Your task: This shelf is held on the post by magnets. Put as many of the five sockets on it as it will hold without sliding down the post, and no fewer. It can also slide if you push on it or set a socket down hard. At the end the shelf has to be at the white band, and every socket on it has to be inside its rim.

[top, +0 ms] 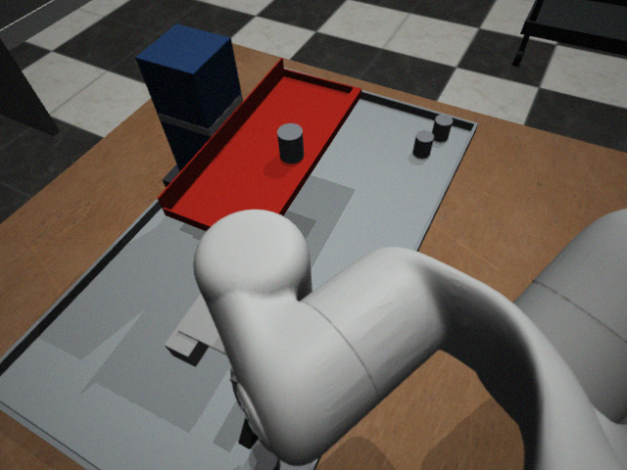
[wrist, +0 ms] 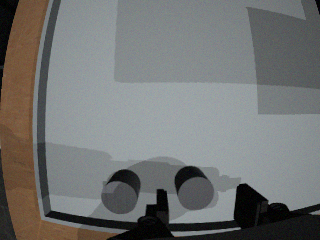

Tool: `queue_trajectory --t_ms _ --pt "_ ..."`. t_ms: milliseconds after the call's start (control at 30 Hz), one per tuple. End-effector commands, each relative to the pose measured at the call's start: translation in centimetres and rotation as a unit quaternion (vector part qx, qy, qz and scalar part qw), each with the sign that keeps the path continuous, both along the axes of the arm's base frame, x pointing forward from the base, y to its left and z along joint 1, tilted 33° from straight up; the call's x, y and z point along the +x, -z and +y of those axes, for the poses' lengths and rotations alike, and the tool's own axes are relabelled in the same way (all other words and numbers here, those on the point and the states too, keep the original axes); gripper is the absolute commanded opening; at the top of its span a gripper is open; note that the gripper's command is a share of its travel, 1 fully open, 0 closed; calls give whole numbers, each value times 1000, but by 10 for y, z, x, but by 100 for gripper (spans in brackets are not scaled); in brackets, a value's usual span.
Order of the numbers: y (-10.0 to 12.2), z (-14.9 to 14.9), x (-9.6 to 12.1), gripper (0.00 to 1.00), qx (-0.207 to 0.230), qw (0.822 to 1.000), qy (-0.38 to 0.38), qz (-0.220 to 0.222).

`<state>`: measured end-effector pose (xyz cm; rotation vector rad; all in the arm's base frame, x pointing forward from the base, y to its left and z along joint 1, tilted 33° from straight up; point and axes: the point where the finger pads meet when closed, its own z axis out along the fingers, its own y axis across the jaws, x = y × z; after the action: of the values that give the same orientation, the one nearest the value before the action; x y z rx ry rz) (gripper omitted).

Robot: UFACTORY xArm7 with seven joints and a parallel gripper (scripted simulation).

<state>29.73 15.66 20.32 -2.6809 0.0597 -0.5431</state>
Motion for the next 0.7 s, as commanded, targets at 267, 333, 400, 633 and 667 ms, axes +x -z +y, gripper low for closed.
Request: queue_trajectory --t_ms 267,333,400,633,667 --pt "16 8 9 61 1 1000 0 -1" --pt "16 8 9 61 1 1000 0 -1" --pt "17 8 9 61 1 1000 0 -1" --pt "24 12 13 61 1 1000 0 -1" --pt "27 13 14 61 1 1000 0 -1"
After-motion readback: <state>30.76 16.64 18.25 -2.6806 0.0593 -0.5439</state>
